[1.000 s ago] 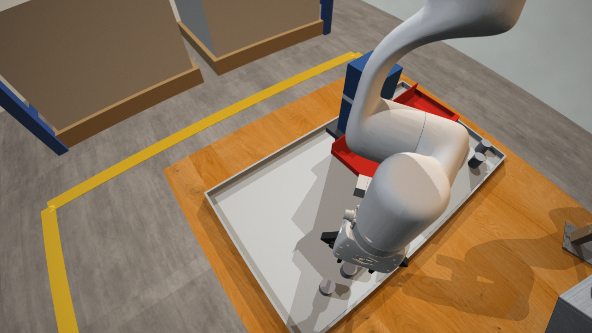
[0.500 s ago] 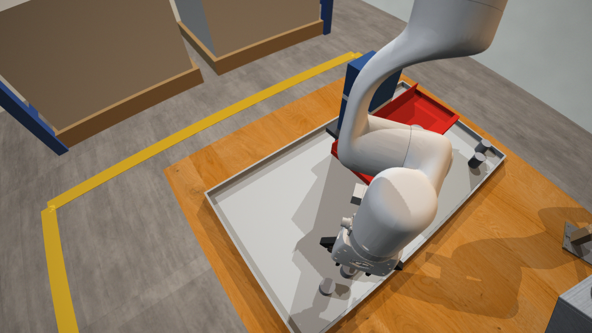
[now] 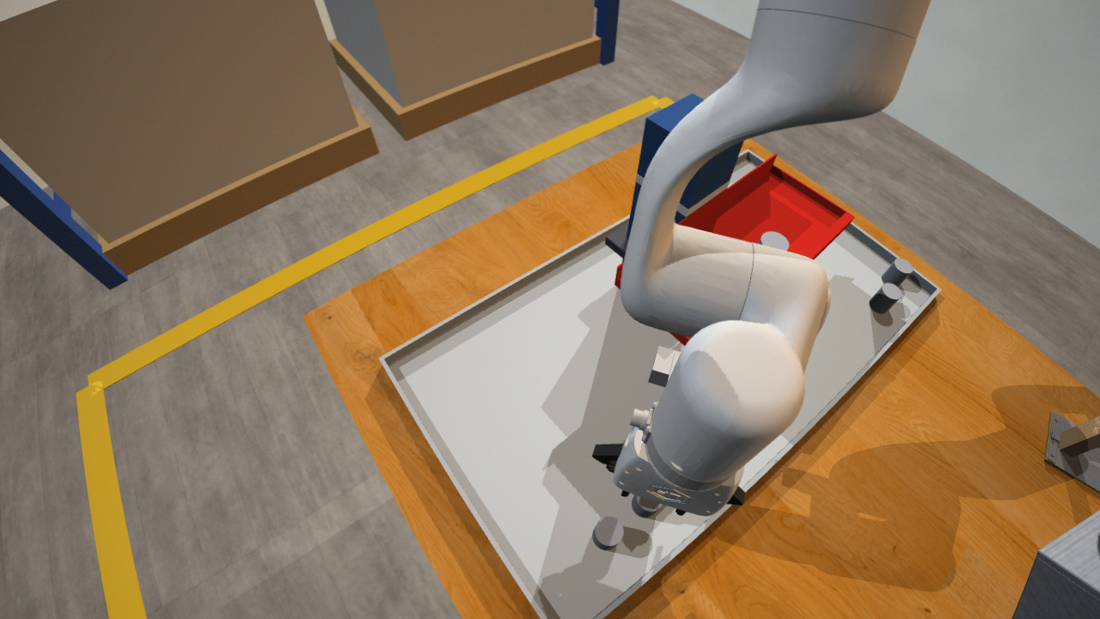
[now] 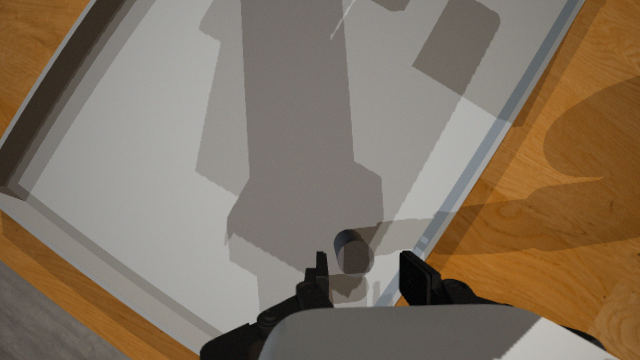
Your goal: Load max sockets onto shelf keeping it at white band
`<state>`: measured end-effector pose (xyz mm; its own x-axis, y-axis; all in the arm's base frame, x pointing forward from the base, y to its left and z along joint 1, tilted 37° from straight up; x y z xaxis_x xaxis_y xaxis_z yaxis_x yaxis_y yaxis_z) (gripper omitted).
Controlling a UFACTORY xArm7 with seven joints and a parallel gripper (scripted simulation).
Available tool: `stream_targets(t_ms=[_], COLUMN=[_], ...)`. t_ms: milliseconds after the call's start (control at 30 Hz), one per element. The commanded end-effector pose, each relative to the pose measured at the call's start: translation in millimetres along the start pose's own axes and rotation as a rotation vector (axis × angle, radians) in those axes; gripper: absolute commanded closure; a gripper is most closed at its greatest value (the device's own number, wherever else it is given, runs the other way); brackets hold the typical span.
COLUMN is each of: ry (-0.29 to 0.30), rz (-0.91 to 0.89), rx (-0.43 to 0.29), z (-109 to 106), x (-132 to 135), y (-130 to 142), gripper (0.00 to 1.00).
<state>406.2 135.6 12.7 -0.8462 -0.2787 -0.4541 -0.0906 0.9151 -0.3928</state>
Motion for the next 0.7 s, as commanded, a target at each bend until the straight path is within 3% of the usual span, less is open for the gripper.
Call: stream_targets(t_ms=[0,667], ry=[-0.002,-0.002], rz=[0.000,0.000], rx=[-0.002,-0.002], z=[10,35], x=[-1,-1], y=[1,1], gripper=[0.39,0.39])
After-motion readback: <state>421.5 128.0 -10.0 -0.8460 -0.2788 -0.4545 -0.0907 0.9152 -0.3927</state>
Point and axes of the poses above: the point where the finger pads meet when closed, its own z axis out along the fingers, its own x axis across the jaws, y = z × x, the point moved 2 cm from there along -z, back along the fingers, and after that the axes turned 12 degrees about z, right-handed, at the moved point
